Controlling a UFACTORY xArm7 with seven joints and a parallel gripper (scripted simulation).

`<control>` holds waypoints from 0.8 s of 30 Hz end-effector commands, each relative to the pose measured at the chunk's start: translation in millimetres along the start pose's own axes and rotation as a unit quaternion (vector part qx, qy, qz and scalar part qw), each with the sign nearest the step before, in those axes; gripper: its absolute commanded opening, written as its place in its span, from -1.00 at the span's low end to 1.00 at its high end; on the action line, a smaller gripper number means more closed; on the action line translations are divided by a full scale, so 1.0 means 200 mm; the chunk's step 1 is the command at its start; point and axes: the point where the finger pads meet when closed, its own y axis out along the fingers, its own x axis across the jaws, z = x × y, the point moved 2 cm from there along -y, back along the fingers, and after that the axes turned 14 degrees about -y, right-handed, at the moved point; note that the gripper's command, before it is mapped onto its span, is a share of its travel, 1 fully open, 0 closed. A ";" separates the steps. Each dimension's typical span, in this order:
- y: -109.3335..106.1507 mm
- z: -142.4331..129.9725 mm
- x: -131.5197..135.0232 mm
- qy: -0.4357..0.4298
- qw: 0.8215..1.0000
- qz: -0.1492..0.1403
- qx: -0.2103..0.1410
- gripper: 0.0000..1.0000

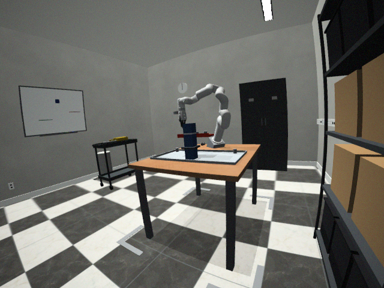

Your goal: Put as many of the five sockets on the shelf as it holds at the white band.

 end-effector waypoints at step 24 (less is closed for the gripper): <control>0.01 -0.72 -0.40 -0.001 1.000 -0.005 0.006 -1.00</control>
